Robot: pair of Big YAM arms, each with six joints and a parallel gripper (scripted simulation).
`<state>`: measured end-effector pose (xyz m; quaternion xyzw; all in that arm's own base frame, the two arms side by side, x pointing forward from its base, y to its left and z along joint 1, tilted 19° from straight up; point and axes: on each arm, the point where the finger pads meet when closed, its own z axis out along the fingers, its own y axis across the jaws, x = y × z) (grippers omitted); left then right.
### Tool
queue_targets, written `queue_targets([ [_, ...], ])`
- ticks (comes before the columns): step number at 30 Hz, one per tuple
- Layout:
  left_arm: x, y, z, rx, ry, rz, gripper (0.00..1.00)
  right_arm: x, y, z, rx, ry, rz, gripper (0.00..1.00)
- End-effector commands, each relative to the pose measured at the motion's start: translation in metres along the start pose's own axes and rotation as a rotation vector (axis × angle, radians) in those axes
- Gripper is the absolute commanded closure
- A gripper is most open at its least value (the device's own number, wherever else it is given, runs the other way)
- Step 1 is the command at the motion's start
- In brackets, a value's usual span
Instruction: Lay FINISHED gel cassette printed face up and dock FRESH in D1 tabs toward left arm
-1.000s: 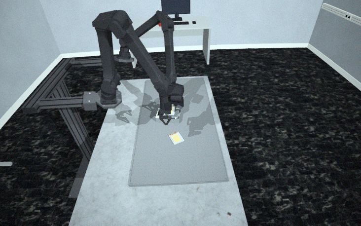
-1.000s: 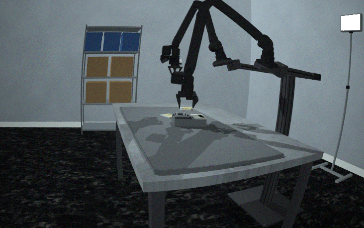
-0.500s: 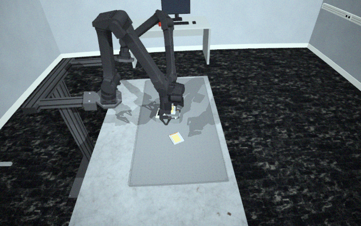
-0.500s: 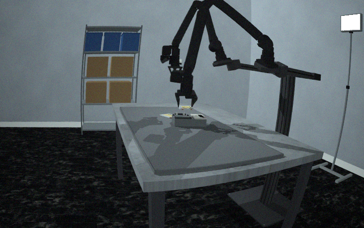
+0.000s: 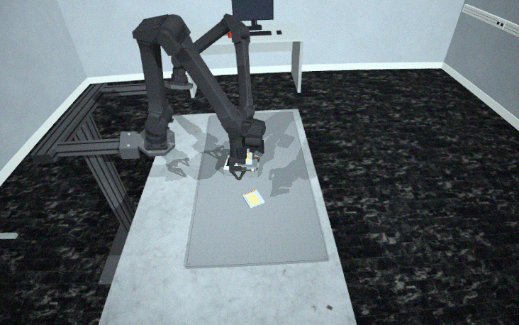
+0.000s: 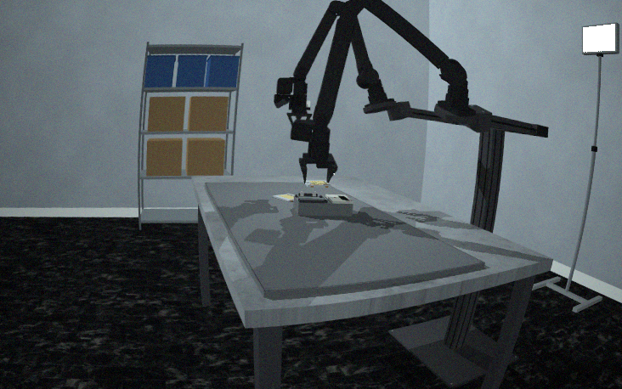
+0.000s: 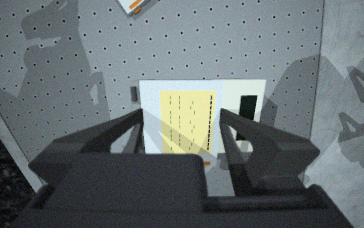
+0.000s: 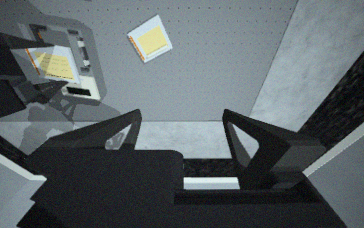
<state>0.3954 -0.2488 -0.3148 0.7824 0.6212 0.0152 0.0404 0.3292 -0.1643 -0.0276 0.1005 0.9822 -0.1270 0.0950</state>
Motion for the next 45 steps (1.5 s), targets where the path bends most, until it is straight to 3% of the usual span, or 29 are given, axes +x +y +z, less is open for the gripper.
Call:
queue_targets([
  [1, -0.011, 0.019, -0.017, -0.035, -0.011, 0.000, 1.00, -0.011, -0.003, -0.005, 0.001, -0.018, -0.007, 0.00],
  [26, -0.011, 0.019, -0.017, -0.035, -0.011, 0.000, 1.00, -0.011, -0.003, -0.005, 0.001, -0.018, -0.007, 0.00],
  [28, -0.014, 0.023, -0.021, -0.070, -0.022, 0.001, 1.00, -0.011, -0.003, -0.005, 0.001, -0.018, -0.007, 0.00],
  [35, -0.022, 0.038, -0.034, -0.070, -0.022, 0.001, 1.00, -0.011, -0.003, -0.005, 0.001, -0.018, -0.007, 0.00],
  [45, -0.017, 0.039, -0.035, -0.076, -0.020, -0.032, 1.00, -0.011, -0.003, -0.005, 0.001, -0.018, -0.007, 0.00],
])
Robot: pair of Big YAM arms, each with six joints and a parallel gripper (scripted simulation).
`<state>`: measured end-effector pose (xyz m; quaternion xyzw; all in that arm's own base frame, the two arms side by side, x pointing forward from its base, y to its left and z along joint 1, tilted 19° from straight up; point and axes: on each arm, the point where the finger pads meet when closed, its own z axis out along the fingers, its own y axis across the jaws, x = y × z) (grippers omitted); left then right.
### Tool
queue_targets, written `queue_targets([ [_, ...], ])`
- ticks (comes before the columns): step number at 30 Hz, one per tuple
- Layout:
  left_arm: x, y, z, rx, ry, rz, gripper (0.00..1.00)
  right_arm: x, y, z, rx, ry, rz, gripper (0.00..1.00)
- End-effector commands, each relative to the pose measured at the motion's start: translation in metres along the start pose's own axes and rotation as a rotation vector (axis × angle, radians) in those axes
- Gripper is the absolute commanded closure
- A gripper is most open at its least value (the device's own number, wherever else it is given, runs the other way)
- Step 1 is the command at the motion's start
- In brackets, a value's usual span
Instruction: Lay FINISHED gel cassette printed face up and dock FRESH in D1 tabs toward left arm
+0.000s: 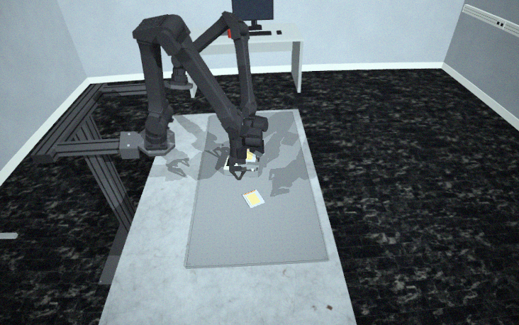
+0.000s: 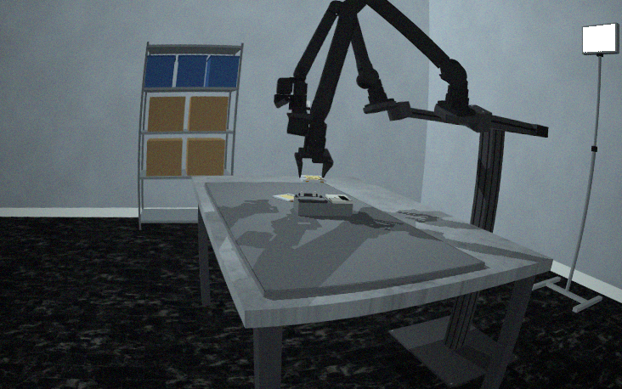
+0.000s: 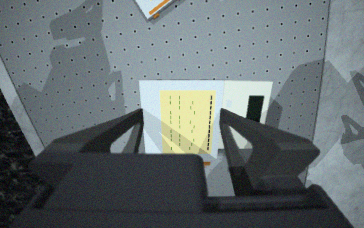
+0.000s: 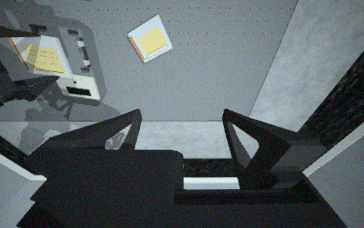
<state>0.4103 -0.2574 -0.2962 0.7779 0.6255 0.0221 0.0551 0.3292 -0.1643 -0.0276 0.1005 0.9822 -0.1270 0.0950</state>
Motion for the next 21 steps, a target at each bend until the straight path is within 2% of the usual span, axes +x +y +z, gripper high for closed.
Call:
queue_targets([
  [1, -0.008, 0.023, -0.018, -0.050, -0.011, -0.053, 1.00, -0.011, -0.003, -0.005, 0.001, -0.018, -0.007, 0.00],
  [7, 0.021, 0.032, -0.022, -0.087, 0.004, -0.249, 1.00, -0.011, -0.003, -0.005, 0.001, -0.018, -0.007, 0.00],
  [9, 0.021, 0.032, -0.022, -0.087, 0.004, -0.249, 1.00, -0.011, -0.003, -0.005, 0.001, -0.018, -0.007, 0.00],
  [21, 0.079, 0.043, -0.030, -0.183, 0.016, -0.583, 1.00, -0.011, -0.003, -0.005, 0.001, -0.018, -0.007, 0.00],
])
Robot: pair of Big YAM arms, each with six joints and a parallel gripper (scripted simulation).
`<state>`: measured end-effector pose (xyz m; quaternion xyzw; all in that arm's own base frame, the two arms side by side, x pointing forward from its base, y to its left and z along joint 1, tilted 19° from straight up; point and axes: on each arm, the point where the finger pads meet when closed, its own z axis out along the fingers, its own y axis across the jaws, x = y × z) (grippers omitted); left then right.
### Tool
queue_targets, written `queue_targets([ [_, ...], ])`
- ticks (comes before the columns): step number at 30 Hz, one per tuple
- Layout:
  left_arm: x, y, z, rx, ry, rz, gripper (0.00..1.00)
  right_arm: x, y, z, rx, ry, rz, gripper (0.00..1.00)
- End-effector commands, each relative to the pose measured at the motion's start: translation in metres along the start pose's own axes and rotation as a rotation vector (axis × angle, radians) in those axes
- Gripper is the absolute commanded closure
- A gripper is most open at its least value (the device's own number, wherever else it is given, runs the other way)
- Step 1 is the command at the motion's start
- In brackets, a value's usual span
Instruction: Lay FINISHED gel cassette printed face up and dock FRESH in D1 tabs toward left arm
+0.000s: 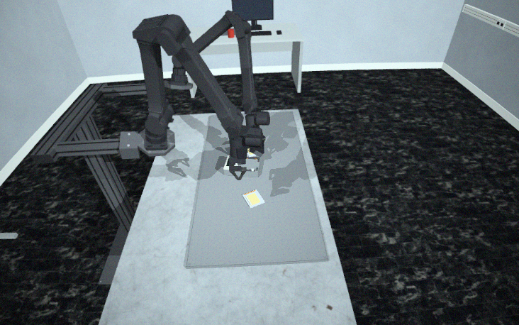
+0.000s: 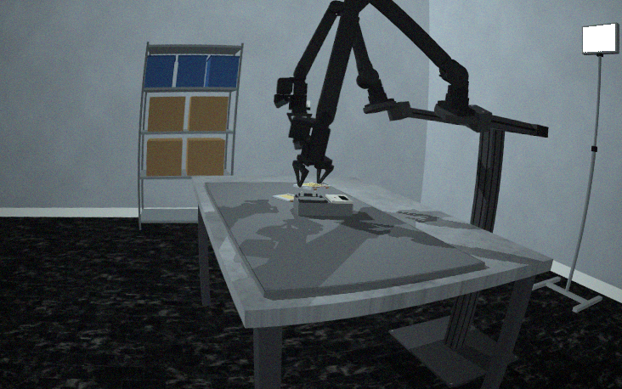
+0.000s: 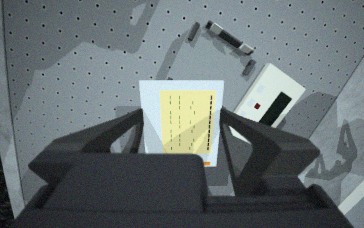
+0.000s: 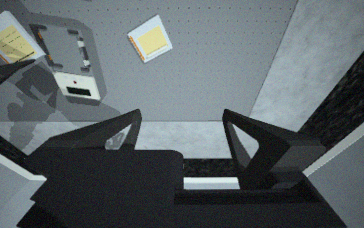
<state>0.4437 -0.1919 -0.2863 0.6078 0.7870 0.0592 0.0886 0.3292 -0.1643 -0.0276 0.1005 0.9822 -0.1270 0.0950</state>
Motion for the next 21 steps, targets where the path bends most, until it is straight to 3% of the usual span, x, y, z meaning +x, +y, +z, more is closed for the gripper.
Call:
queue_targets([
  [1, 0.001, 0.030, -0.017, -0.069, -0.034, -0.147, 1.00, -0.011, -0.003, -0.005, 0.001, -0.018, -0.007, 0.00],
  [5, 0.010, 0.035, -0.018, -0.069, -0.034, -0.147, 1.00, -0.011, -0.003, -0.005, 0.001, -0.018, -0.007, 0.00],
  [17, 0.062, 0.063, -0.025, -0.163, -0.035, -0.455, 1.00, -0.011, -0.003, -0.005, 0.001, -0.018, -0.007, 0.00],
  [21, 0.076, 0.069, -0.027, -0.173, -0.035, -0.487, 1.00, -0.011, -0.003, -0.005, 0.001, -0.018, -0.007, 0.00],
])
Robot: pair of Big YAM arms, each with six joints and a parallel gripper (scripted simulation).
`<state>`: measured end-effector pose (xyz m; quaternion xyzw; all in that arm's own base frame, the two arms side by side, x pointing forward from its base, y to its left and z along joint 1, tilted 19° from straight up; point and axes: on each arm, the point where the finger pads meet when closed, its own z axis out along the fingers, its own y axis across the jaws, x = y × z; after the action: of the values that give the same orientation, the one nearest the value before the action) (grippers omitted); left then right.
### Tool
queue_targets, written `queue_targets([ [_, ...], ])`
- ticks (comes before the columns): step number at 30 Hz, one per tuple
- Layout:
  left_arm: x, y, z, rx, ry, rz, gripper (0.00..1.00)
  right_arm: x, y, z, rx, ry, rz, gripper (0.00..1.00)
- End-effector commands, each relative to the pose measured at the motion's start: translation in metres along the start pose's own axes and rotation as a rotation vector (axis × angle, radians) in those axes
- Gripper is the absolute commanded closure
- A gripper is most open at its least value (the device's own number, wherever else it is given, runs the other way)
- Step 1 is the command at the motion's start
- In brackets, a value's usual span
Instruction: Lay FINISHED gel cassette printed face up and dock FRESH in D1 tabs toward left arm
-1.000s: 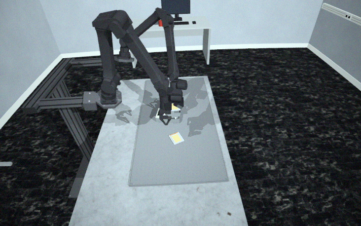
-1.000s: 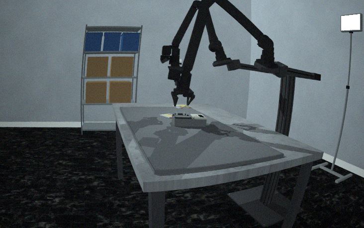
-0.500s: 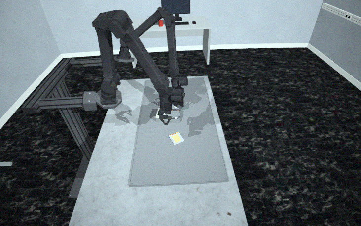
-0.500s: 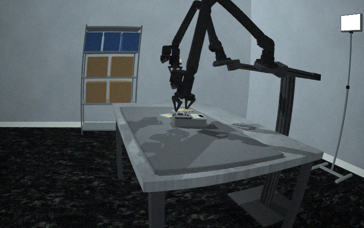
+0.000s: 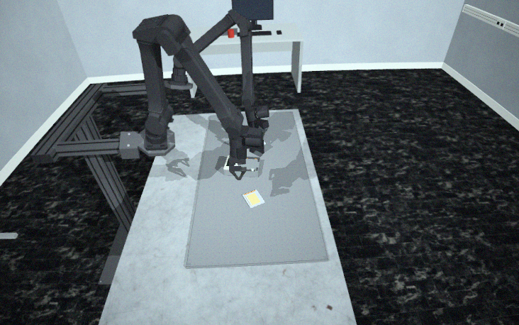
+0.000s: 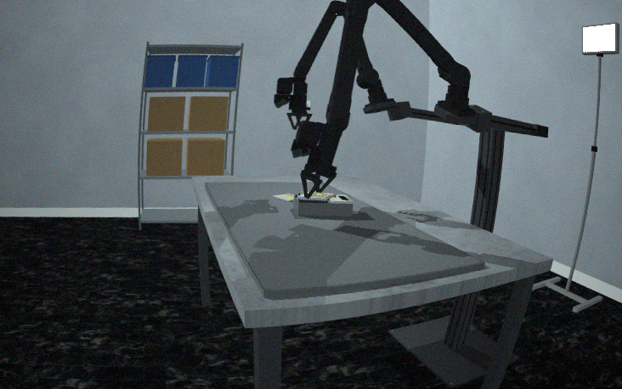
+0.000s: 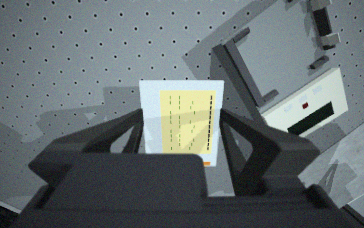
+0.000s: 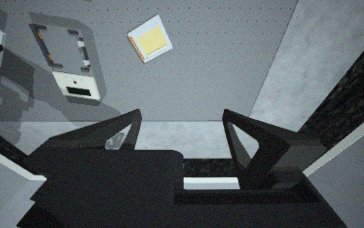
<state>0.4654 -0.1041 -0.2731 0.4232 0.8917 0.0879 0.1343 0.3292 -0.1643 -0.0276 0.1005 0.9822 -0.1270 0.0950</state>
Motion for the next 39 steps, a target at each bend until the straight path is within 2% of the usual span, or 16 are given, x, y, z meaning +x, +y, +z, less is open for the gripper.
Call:
queue_targets([
  [1, -0.013, 0.022, -0.014, -0.042, -0.044, -0.068, 1.00, -0.011, -0.003, -0.005, 0.001, -0.018, -0.007, 0.00],
  [11, 0.023, 0.057, -0.020, -0.129, -0.052, -0.343, 1.00, -0.011, -0.003, -0.005, 0.001, -0.018, -0.007, 0.00],
  [18, 0.041, 0.073, -0.024, -0.150, -0.055, -0.406, 1.00, -0.011, -0.003, -0.005, 0.001, -0.018, -0.007, 0.00],
  [27, 0.076, 0.099, -0.034, -0.232, -0.070, -0.647, 1.00, -0.011, -0.003, -0.005, 0.001, -0.018, -0.007, 0.00],
  [30, 0.088, 0.108, -0.037, -0.232, -0.070, -0.647, 1.00, -0.011, -0.003, -0.005, 0.001, -0.018, -0.007, 0.00],
  [39, 0.118, 0.124, -0.046, -0.313, -0.091, -0.865, 1.00, -0.011, -0.003, -0.005, 0.001, -0.018, -0.007, 0.00],
])
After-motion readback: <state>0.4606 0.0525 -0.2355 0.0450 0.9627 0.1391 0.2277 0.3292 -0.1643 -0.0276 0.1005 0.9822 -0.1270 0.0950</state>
